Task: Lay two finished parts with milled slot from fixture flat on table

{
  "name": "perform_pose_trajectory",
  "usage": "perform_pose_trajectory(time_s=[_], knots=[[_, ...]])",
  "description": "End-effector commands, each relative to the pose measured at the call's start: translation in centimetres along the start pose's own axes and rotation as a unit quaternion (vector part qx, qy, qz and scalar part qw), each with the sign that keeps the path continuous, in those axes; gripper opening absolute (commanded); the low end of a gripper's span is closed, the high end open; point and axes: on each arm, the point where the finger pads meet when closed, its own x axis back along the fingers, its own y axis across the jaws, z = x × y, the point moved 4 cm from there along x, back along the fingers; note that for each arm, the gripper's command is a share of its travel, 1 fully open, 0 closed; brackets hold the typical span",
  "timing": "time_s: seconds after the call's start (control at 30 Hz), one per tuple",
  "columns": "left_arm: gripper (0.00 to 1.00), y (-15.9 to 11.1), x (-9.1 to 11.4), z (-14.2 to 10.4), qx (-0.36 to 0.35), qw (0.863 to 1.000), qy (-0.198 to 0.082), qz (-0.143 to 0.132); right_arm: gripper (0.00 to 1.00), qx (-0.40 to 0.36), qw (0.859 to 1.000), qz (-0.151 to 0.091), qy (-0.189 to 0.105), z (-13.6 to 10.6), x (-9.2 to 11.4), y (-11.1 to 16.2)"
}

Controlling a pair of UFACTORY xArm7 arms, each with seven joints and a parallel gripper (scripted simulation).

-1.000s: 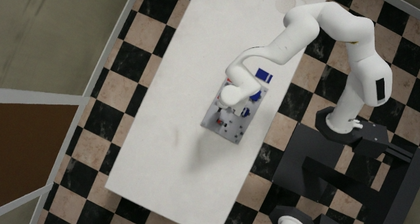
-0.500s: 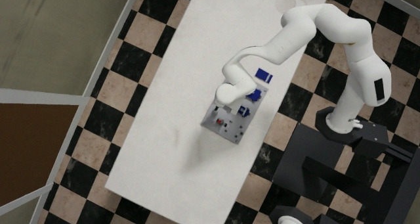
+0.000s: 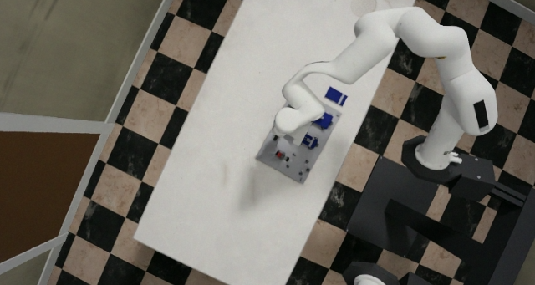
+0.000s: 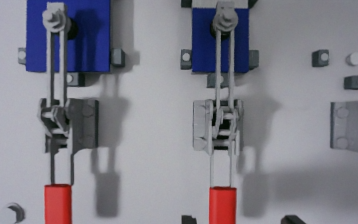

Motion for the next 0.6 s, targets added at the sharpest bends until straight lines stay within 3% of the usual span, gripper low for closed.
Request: perform_pose_trajectory(time_s=[0.0, 0.17, 0.57], knots=[[1.00, 0.0, 0.2, 0.1, 0.001, 1.000, 0.002, -0.001, 0.48, 0.000, 1.000, -0.002, -0.002, -0.2, -1.7, 0.2], [1.00, 0.0, 0.2, 0.1, 0.001, 1.000, 0.002, -0.001, 0.48, 0.000, 1.000, -0.002, -0.002, -0.2, -2.9, 0.2], [1.00, 0.0, 0.2, 0.1, 0.001, 1.000, 0.002, -0.001, 0.48, 0.000, 1.000, -0.002, -0.002, -0.2, -3.5, 0.2]])
